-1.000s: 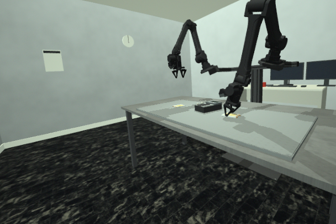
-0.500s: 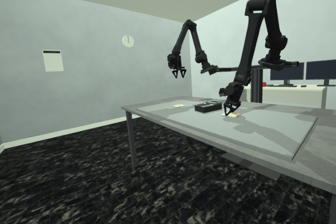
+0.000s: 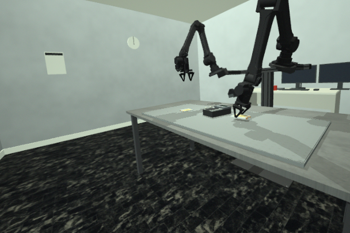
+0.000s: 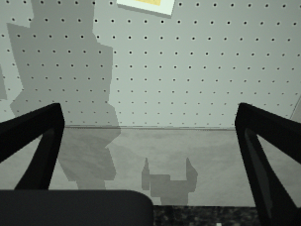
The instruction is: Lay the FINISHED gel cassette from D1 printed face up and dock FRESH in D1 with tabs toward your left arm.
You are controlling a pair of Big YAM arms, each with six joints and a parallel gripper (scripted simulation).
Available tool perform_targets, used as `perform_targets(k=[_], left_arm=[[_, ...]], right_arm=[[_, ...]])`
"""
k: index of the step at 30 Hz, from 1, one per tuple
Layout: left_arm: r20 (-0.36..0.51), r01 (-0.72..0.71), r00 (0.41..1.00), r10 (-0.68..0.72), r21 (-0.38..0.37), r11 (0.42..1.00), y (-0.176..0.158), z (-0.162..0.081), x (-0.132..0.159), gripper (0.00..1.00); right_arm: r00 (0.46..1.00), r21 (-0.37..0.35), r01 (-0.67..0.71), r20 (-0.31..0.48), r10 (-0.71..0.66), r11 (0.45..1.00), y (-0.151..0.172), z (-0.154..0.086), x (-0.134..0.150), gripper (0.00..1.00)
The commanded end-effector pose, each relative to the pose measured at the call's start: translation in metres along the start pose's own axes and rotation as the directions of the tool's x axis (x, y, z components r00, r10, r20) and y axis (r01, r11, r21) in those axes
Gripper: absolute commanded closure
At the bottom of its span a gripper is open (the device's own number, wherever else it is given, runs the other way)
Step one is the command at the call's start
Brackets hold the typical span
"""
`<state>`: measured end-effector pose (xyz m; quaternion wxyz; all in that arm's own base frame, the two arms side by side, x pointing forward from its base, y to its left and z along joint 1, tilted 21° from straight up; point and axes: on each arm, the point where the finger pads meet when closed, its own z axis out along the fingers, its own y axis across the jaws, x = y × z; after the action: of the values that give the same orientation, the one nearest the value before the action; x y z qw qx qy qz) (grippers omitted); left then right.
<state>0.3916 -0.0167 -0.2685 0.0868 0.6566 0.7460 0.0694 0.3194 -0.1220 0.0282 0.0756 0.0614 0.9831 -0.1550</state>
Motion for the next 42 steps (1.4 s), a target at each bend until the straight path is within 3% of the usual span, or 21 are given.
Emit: perform_targets(k=[1,32,42], left_arm=[[0.000,0.001,1.000,-0.001,0.004,1.000,-0.001,-0.009,-0.005,1.00],[0.000,0.001,1.000,-0.001,0.004,1.000,-0.002,-0.043,-0.017,1.00],[0.000,0.001,1.000,-0.001,0.004,1.000,-0.002,-0.043,-0.017,1.00]], right_arm=[[1.000,0.003,0.000,0.025,-0.001,1.000,0.001,-0.009,-0.015,0.00],[1.000,0.003,0.000,0.025,-0.001,1.000,0.001,-0.009,-0.015,0.00],[1.000,0.003,0.000,0.025,-0.001,1.000,0.001,-0.009,-0.015,0.00]])
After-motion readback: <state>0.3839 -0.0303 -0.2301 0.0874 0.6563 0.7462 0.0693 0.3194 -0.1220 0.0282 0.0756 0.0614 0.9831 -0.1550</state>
